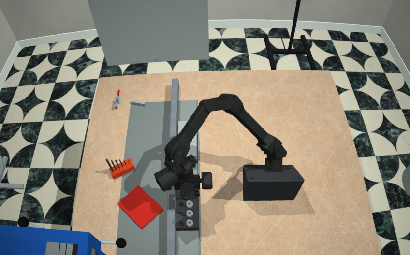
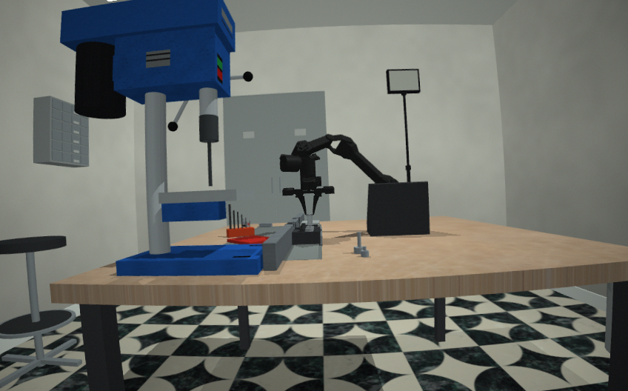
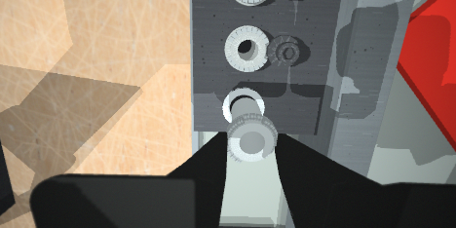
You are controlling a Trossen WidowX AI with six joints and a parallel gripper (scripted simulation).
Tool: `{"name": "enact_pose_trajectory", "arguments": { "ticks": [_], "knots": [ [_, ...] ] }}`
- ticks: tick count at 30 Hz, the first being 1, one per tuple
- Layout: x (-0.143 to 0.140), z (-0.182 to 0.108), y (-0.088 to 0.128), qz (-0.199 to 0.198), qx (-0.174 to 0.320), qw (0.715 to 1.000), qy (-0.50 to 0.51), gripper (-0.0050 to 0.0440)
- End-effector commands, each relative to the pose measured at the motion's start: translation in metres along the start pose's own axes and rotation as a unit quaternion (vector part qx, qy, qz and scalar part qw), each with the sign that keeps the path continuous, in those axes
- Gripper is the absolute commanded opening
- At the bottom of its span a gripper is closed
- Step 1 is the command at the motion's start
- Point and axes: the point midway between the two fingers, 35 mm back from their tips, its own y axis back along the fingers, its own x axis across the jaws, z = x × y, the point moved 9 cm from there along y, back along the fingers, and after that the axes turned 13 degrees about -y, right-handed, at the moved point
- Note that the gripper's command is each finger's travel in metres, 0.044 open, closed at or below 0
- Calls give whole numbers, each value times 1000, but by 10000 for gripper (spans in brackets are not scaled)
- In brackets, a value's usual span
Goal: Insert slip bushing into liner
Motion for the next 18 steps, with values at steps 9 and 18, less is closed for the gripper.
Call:
{"name": "enact_pose_trajectory", "arguments": {
  "ticks": [9, 18],
  "knots": [
    [-1, -5, 5, -7, -6, 1000, -4, -50],
    [-2, -3, 5, -6, -6, 1000, -5, -50]
  ]
}}
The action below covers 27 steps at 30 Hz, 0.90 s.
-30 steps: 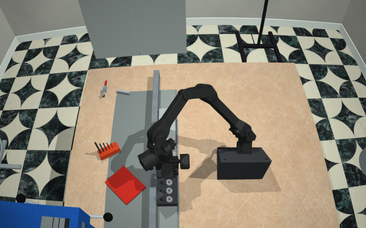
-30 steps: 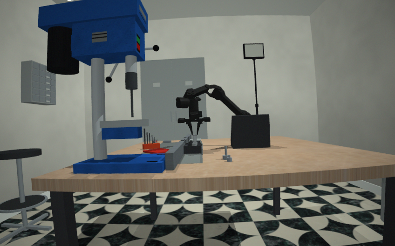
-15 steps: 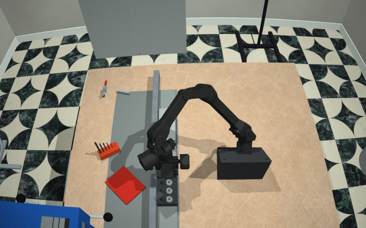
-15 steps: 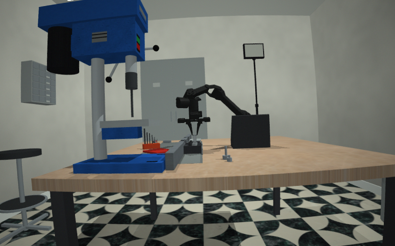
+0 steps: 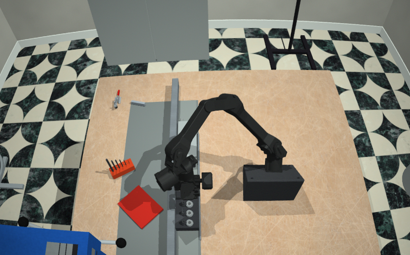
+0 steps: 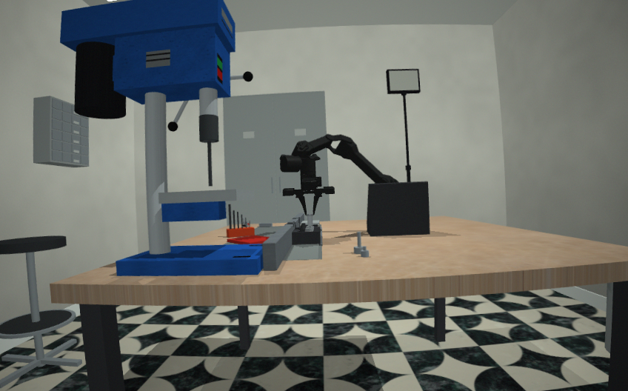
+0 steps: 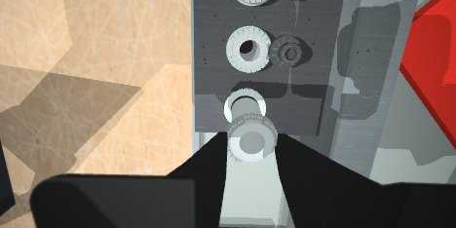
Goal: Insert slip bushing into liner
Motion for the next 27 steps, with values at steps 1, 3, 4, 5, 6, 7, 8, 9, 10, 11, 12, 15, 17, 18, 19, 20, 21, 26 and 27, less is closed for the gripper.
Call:
{"name": "enact_pose_trajectory", "arguments": {
  "ticks": [1, 3, 4, 5, 6, 7, 8, 9, 10, 11, 12, 15, 17, 18, 19, 20, 21, 26, 27],
  "knots": [
    [-3, -3, 6, -7, -6, 1000, -5, -50],
    [-3, -3, 6, -7, -6, 1000, -5, -50],
    [-3, -3, 6, -7, -6, 1000, -5, -50],
    [-3, -3, 7, -7, -6, 1000, -5, -50],
    [-3, -3, 7, -7, -6, 1000, -5, -50],
    [-3, -3, 7, -7, -6, 1000, -5, -50],
    [-3, -3, 7, -7, -6, 1000, -5, -50],
    [-3, -4, 7, -7, -6, 1000, -5, -50],
    [-3, -4, 7, -7, -6, 1000, -5, -50],
    [-3, -4, 7, -7, -6, 1000, -5, -50],
    [-3, -4, 7, -7, -6, 1000, -5, -50],
    [-3, -4, 7, -7, -6, 1000, -5, -50],
    [-6, -6, 12, -11, -11, 1000, -11, -50],
    [-6, -6, 12, -12, -11, 1000, -11, -50],
    [-7, -6, 12, -12, -12, 1000, -12, -50],
    [-5, -3, 9, -9, -8, 1000, -8, -50],
    [-5, -3, 10, -9, -8, 1000, -8, -50],
    [-6, -2, 9, -9, -8, 1000, -7, -50],
    [-6, -2, 9, -9, -7, 1000, -6, -50]
  ]
}}
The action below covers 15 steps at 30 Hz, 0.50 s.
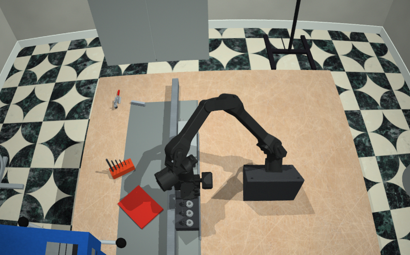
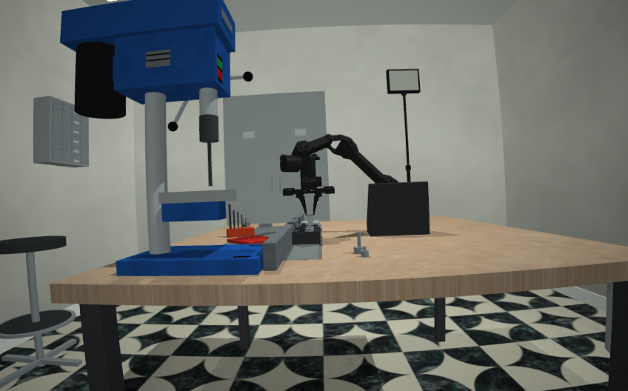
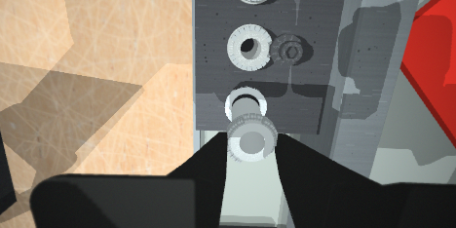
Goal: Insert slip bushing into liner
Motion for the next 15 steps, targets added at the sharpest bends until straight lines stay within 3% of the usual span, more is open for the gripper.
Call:
{"name": "enact_pose_trajectory", "arguments": {
  "ticks": [1, 15],
  "knots": [
    [-5, -1, 8, -9, -8, 1000, -7, -50],
    [-2, 0, 4, -7, -5, 1000, -4, -50]
  ]
}}
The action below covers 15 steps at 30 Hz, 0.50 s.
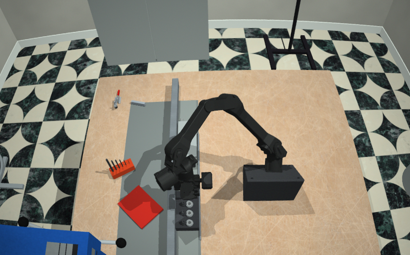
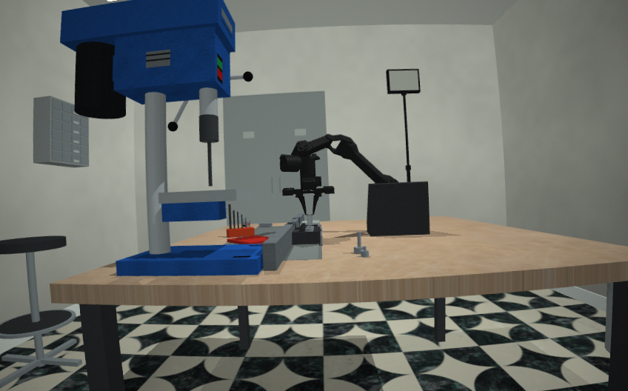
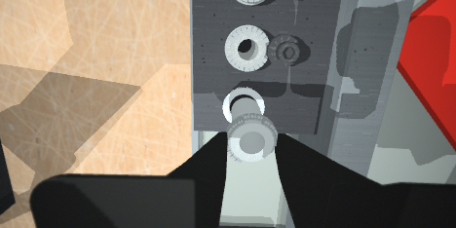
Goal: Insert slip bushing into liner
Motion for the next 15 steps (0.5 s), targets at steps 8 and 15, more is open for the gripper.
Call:
{"name": "enact_pose_trajectory", "arguments": {
  "ticks": [8, 15],
  "knots": [
    [1, -2, 4, -6, -4, 1000, -3, -50],
    [-1, -2, 5, -7, -6, 1000, -5, -50]
  ]
}}
